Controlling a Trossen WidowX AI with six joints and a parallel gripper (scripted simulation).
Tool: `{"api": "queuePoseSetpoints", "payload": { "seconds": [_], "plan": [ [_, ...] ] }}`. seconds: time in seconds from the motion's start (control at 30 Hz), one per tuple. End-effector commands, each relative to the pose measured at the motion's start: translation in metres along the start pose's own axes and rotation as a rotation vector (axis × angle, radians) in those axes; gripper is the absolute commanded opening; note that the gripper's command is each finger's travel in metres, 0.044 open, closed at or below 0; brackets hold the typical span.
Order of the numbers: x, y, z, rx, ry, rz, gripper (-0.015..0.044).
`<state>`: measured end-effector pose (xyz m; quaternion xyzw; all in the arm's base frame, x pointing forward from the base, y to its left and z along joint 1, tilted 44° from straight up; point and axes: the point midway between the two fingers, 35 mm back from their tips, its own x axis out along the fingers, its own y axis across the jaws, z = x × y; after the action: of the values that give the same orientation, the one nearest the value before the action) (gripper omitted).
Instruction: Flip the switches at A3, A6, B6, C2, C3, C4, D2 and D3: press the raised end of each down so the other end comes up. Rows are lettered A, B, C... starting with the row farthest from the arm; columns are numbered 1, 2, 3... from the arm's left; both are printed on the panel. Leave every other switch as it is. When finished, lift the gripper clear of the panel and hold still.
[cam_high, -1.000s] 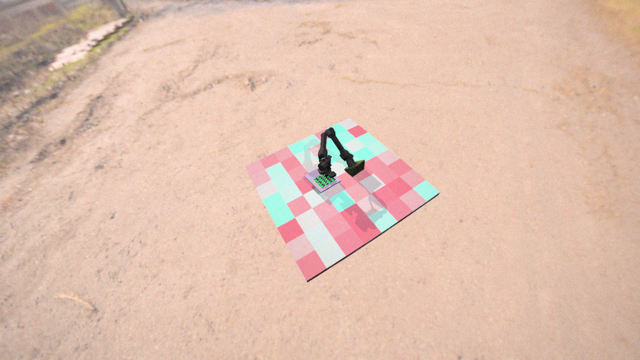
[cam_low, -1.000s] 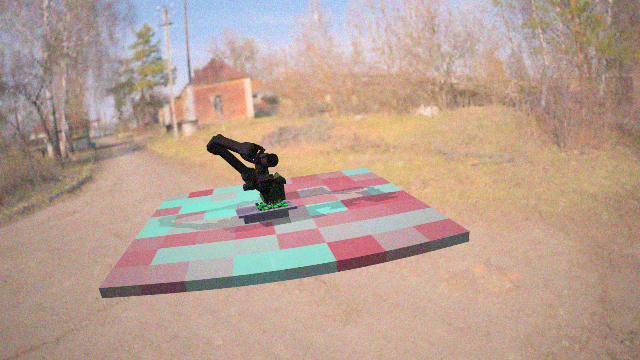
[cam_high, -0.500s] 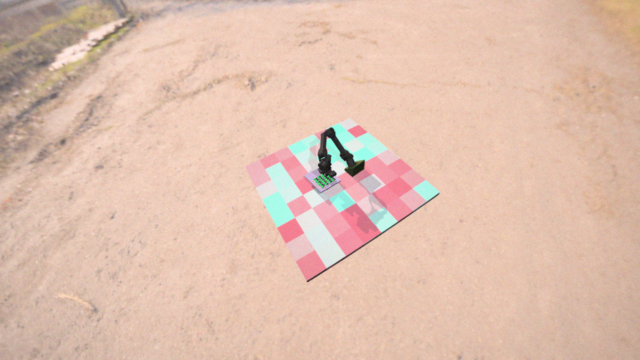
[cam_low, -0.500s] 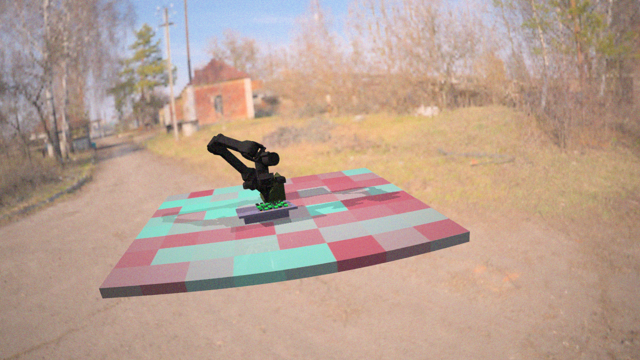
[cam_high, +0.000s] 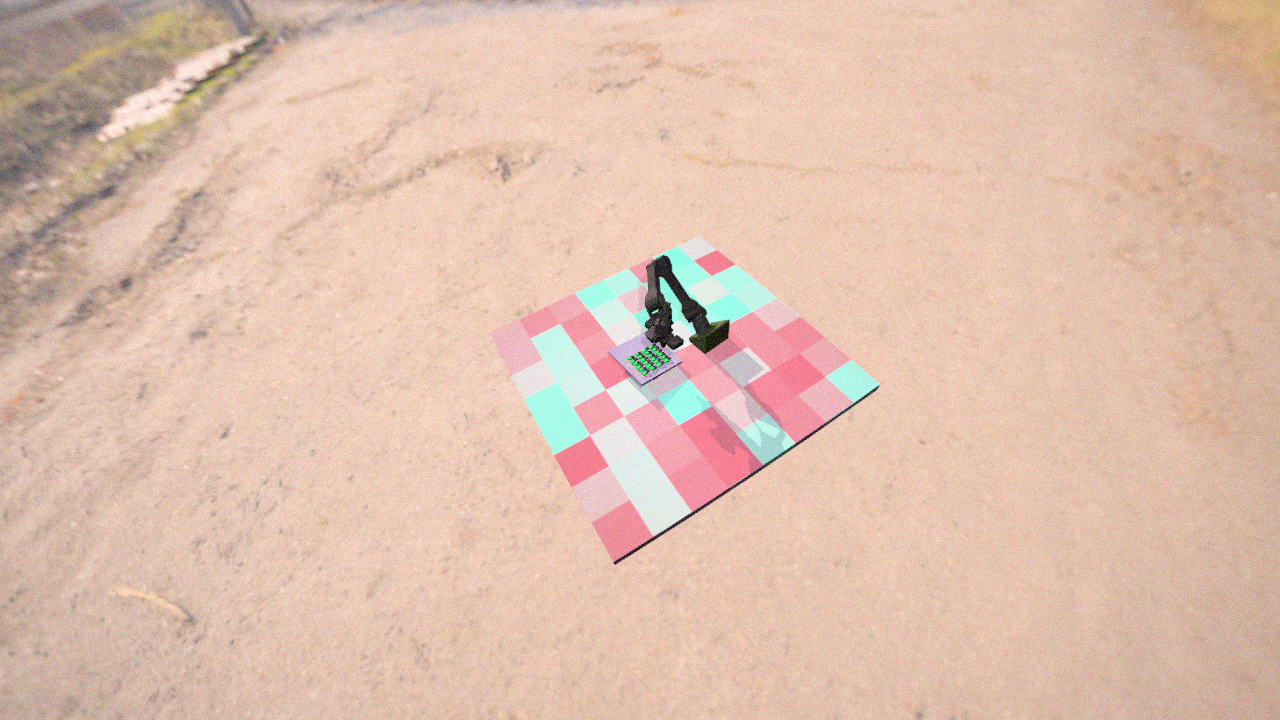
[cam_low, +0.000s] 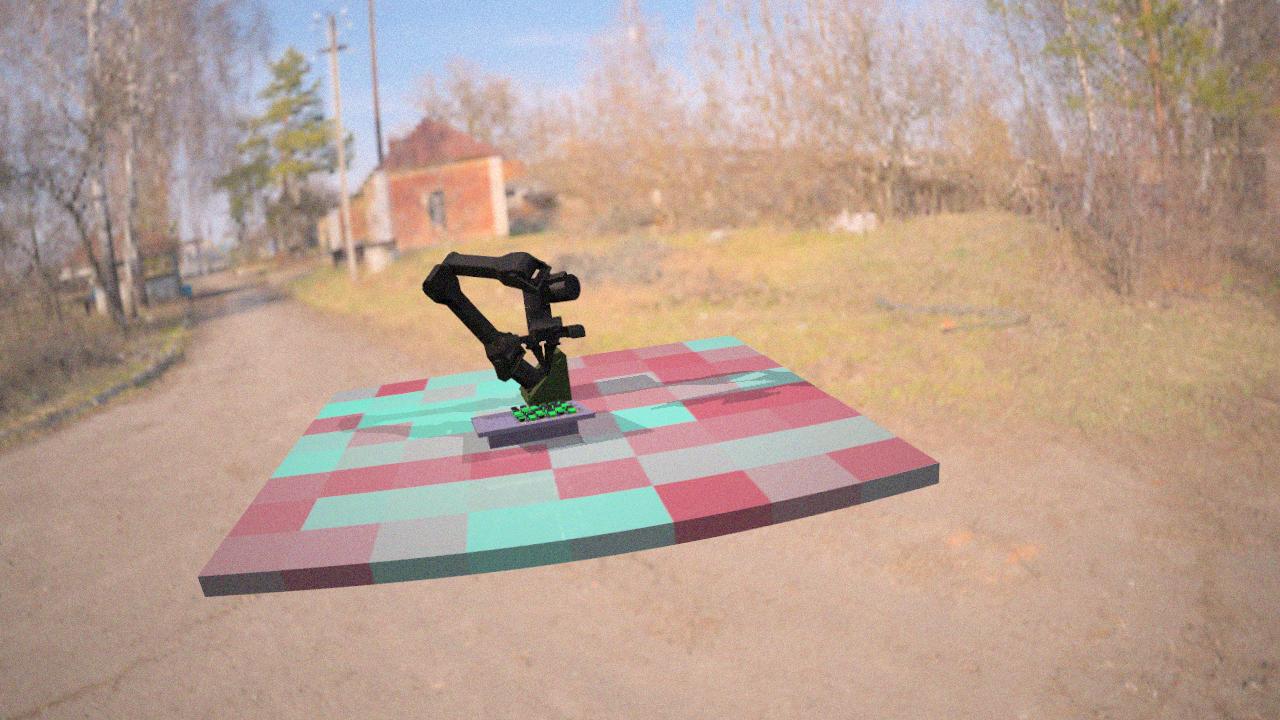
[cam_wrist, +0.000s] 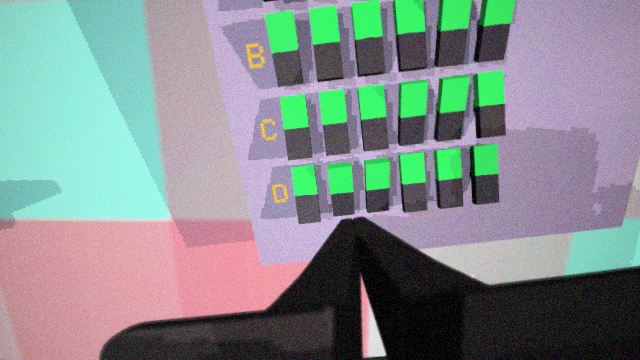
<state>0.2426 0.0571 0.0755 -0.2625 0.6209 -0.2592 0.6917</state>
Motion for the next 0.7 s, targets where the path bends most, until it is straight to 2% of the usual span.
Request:
{"api": "queuePoseSetpoints", "payload": {
  "seconds": [0.0, 0.1, 0.67],
  "plan": [
    [0.012, 0.001, -0.001, 0.015, 0.011, 0.001, 0.0],
    [0.036, 0.001, -0.001, 0.016, 0.028, 0.0, 0.0],
    [0.057, 0.001, -0.001, 0.016, 0.028, -0.001, 0.0]
  ]
}}
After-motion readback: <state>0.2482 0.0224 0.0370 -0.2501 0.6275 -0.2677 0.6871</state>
